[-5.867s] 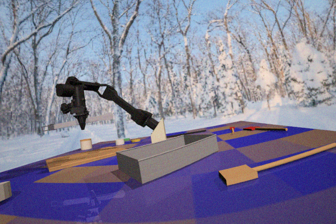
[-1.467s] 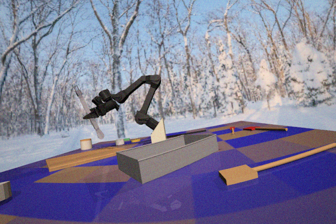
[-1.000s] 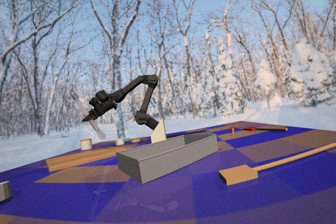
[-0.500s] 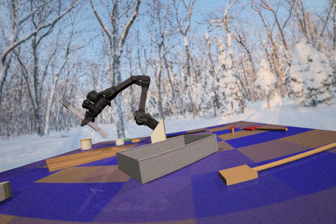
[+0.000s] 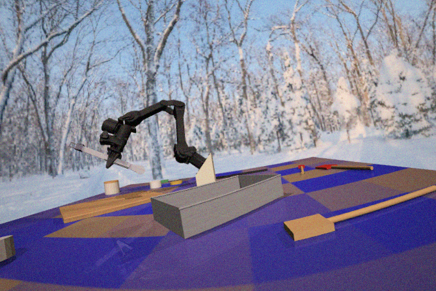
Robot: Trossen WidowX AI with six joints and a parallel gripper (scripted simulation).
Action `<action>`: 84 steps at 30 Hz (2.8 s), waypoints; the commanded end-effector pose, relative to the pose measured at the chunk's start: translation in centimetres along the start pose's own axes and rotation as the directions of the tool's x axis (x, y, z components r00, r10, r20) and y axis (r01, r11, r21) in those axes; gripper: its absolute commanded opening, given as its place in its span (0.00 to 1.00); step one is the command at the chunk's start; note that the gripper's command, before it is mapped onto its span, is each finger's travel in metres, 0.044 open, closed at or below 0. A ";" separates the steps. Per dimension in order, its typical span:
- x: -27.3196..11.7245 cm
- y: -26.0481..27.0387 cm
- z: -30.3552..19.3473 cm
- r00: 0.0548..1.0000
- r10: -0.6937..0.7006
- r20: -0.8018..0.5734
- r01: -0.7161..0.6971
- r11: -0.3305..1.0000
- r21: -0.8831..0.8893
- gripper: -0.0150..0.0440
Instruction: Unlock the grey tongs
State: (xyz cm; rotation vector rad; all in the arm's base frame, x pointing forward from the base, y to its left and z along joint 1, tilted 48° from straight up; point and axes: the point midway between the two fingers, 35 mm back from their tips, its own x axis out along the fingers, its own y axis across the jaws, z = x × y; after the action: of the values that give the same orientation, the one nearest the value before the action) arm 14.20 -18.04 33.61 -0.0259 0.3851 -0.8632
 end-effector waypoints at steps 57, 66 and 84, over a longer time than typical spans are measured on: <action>0.4 0.5 0.5 0.815 -0.299 -0.496 0.147 0.935 -0.322 0.00; 1.7 0.3 -0.1 0.814 -0.298 -0.498 0.146 0.936 -0.321 0.00; 4.1 -0.4 -1.3 0.814 -0.298 -0.498 0.146 0.936 -0.320 0.00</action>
State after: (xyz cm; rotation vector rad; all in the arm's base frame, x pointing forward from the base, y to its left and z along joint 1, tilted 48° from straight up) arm 15.74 -20.80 31.52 -0.0786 1.0537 -1.0502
